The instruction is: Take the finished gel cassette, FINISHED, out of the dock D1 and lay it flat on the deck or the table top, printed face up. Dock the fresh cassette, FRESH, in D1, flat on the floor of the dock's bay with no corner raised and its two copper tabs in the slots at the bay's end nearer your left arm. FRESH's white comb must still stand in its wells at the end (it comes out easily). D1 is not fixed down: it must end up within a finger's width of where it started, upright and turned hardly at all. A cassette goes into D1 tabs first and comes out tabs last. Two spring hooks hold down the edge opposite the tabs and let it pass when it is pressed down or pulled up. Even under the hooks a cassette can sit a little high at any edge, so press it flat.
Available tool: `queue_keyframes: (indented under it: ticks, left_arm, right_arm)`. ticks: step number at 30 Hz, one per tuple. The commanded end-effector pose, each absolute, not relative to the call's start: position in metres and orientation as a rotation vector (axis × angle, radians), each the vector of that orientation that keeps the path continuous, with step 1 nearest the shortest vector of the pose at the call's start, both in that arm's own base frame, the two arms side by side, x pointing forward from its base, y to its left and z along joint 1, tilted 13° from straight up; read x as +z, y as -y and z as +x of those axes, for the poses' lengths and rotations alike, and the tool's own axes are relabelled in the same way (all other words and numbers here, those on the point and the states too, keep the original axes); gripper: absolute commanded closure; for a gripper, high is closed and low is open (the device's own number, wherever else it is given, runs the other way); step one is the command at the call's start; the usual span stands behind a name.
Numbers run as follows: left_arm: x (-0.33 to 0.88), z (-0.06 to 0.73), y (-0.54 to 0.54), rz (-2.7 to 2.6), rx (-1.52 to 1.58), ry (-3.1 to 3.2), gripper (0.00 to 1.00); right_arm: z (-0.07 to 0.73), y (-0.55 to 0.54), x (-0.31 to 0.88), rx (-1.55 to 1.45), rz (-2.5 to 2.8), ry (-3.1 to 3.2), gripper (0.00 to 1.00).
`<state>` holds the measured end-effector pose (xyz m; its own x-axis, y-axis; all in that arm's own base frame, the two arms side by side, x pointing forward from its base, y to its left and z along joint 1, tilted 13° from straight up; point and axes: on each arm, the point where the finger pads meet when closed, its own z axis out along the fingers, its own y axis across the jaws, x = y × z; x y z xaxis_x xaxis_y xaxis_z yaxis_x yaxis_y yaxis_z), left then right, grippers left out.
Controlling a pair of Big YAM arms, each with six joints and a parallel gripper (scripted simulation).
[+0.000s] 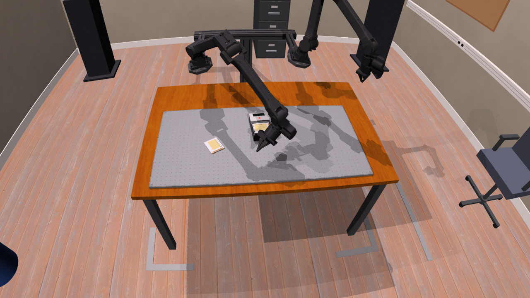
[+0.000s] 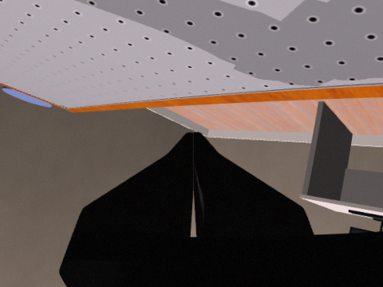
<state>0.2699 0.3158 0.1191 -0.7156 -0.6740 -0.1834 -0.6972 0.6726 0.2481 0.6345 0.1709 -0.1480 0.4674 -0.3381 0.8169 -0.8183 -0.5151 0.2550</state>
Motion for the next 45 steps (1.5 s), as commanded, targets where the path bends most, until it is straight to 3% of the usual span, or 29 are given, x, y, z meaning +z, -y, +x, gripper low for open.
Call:
queue_keyframes:
  ticks: [1,45]
  left_arm:
    - [0.127,0.286,-0.304,-1.011,0.473,-2.814,1.0]
    - [0.072,0.34,-0.133,-0.069,0.282,-3.007,1.0]
  right_arm:
    - [0.638,-0.174,-0.141,0.965,2.071,0.964,1.0]
    - [0.638,-0.174,-0.141,0.965,2.071,0.964,1.0]
